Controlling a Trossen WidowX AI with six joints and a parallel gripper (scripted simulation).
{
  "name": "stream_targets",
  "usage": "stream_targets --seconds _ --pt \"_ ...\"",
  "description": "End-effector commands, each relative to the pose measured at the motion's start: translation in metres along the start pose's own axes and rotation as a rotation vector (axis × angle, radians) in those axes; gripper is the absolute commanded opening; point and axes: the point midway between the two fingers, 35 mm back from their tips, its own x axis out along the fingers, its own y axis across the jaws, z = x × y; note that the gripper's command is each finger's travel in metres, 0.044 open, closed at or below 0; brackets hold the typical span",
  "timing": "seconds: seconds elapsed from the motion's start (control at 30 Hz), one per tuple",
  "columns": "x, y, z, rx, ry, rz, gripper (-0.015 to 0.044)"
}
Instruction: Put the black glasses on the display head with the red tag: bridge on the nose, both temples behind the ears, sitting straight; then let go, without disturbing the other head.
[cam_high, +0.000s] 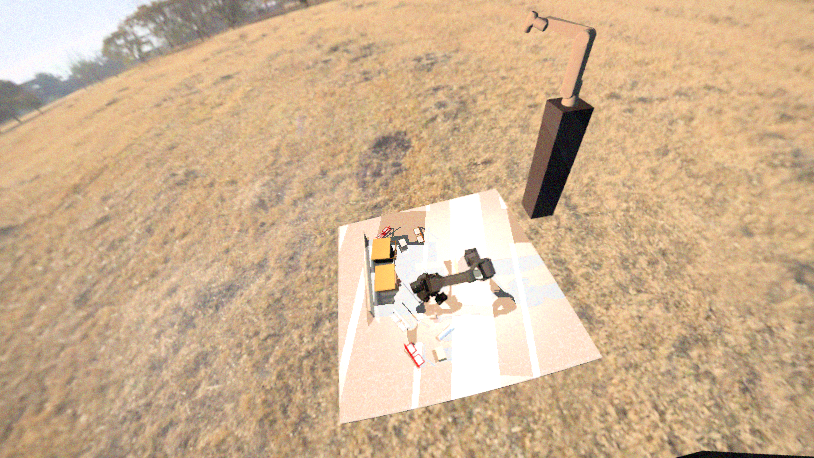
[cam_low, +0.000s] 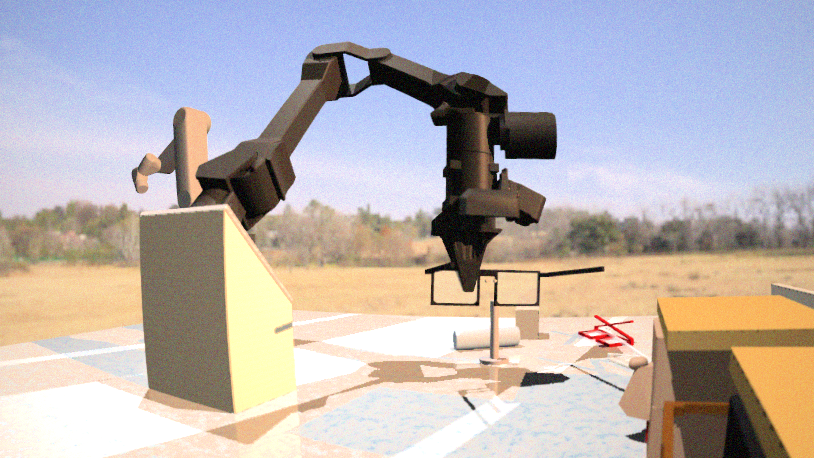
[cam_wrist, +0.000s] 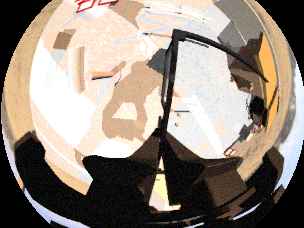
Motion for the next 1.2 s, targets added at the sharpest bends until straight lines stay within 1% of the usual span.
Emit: stream_targets --seconds 0.0,0.37,0.8,1.17 --pt "0.002 -0.029 -0.006 0.003 0.006 0.007 0.0000" --pt "0.004 -0.088 -0.029 0.009 0.001 0.031 0.0000" --pt "0.006 -0.146 -0.070 0.014 -0.045 0.080 0.0000" --pt "0.009 -0.152 -0.075 0.014 -0.053 0.086 0.0000"
